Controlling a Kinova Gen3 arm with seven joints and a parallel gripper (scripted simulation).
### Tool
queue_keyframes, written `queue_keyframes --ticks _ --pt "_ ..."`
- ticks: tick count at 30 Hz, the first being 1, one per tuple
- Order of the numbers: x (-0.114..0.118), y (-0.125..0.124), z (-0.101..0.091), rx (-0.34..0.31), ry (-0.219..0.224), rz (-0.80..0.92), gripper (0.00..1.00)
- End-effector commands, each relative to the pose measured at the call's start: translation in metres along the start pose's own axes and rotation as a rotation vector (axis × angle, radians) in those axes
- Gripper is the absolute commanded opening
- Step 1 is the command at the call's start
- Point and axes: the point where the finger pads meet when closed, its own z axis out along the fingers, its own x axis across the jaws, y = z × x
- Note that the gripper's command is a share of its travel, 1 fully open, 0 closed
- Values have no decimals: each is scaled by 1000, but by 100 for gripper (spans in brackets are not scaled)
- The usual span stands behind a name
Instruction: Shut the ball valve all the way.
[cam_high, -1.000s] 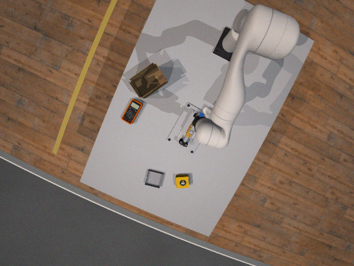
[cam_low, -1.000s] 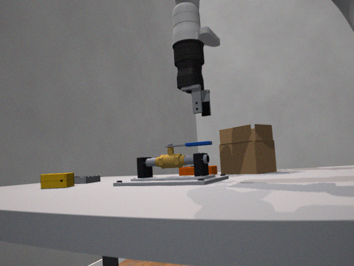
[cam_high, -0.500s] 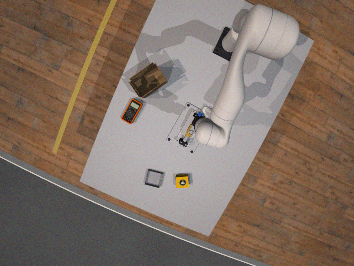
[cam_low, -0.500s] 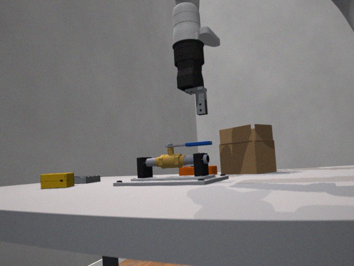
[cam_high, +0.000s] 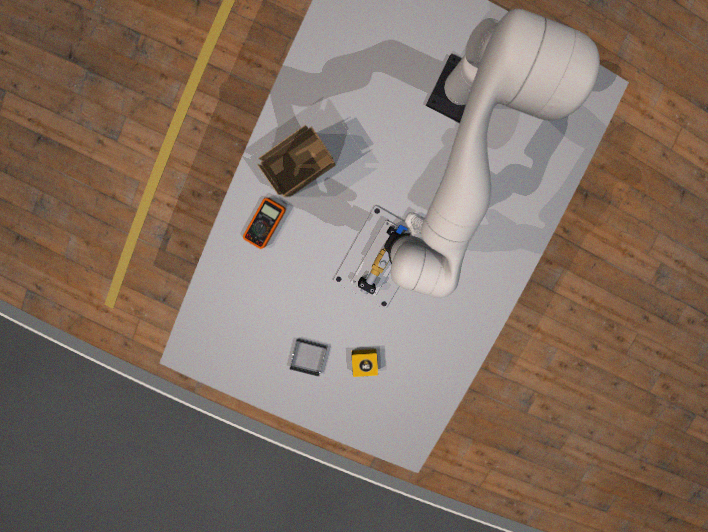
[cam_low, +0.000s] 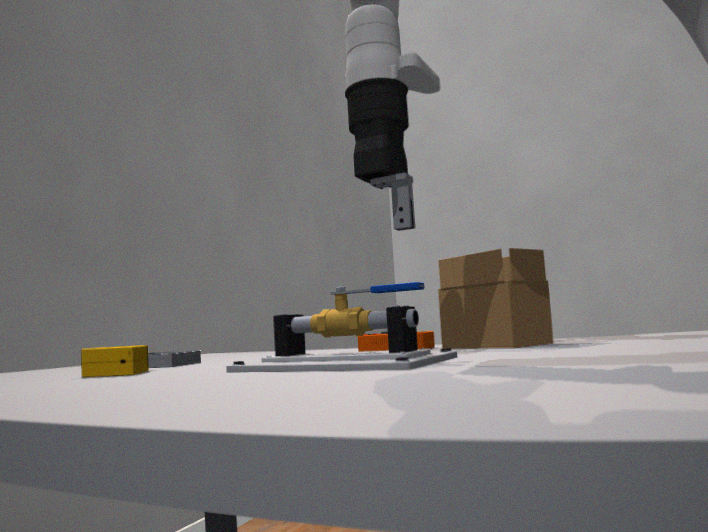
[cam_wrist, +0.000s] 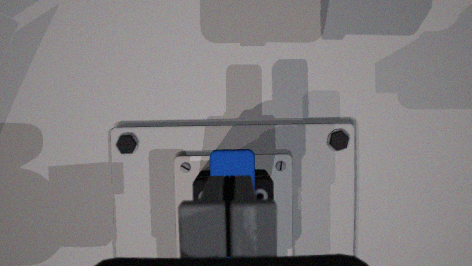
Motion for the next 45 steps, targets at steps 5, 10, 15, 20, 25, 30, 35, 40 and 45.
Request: queue_keyframes --ticks 5,10,15,20,25,30,35,40,45 --pt "0 0 -1 -2 0 0 0" --pt "0 0 -1 -2 0 0 0" --pt "0 0 -1 -2 0 0 100" --pt "0 0 -1 -2 0 0 100" --pt "0 0 -1 -2 0 0 100" --pt "0 0 -1 -2 0 0 100" --pt "0 0 -1 -2 0 0 100" --pt "0 0 -1 -2 0 0 100" --pt "0 0 -1 -2 0 0 100"
